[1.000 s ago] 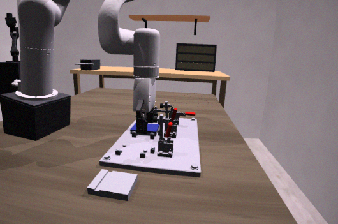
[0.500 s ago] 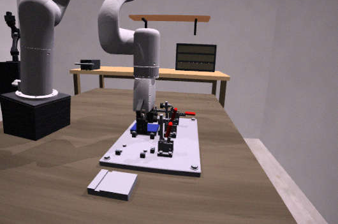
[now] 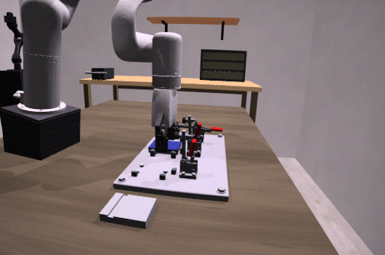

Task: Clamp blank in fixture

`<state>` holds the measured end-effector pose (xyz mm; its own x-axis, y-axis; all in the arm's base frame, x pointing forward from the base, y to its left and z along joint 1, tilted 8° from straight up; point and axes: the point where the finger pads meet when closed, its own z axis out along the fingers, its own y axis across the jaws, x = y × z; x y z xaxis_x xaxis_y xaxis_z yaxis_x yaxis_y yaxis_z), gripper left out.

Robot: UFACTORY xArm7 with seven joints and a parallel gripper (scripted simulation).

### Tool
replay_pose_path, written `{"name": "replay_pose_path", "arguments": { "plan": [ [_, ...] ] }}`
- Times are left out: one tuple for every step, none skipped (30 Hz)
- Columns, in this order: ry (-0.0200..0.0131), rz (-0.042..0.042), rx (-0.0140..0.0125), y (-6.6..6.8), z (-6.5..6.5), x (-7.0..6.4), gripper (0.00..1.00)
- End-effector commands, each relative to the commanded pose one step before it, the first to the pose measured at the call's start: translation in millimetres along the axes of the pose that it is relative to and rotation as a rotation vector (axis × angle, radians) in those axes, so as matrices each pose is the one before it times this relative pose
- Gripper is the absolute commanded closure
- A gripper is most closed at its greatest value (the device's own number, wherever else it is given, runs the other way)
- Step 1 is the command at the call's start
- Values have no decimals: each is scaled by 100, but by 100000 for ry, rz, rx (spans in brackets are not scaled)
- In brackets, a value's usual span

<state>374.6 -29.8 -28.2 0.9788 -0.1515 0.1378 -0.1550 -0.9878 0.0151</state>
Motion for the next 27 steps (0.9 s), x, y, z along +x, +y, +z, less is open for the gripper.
{"name": "replay_pose_path", "arguments": {
  "plan": [
    [264,-1,58,-16,-63,115,1],
    [0,0,0,0,0,0,1],
    [0,0,0,0,0,0,1],
    [0,0,0,0,0,0,1],
    [0,0,0,0,0,0,1],
    [0,0,0,0,0,0,1],
    [0,0,0,0,0,0,1],
    [0,0,0,0,0,0,1],
    [0,0,0,0,0,0,1],
    [0,0,0,0,0,0,1],
    [0,0,0,0,0,0,1],
    [0,0,0,0,0,0,1],
    [0,0,0,0,-2,0,1],
    [1,-1,-1,0,-13,1,1],
    [2,-1,-2,1,-34,1,1],
    [3,-2,-2,1,-62,2,1],
    [2,-1,-2,1,-96,1,1],
    [0,0,0,0,0,0,1],
    [0,0,0,0,0,0,1],
    [-2,1,2,0,-133,-1,1],
    [-4,2,3,-1,-171,-2,1],
    [6,-3,-4,1,-209,3,1],
    [-6,4,5,-1,-244,-3,1],
    [6,-3,-4,1,-276,3,1],
    [1,0,0,0,-302,0,1],
    [-8,4,5,-1,-323,-4,1],
    [7,-3,-4,1,-338,3,1]
  ]
}}
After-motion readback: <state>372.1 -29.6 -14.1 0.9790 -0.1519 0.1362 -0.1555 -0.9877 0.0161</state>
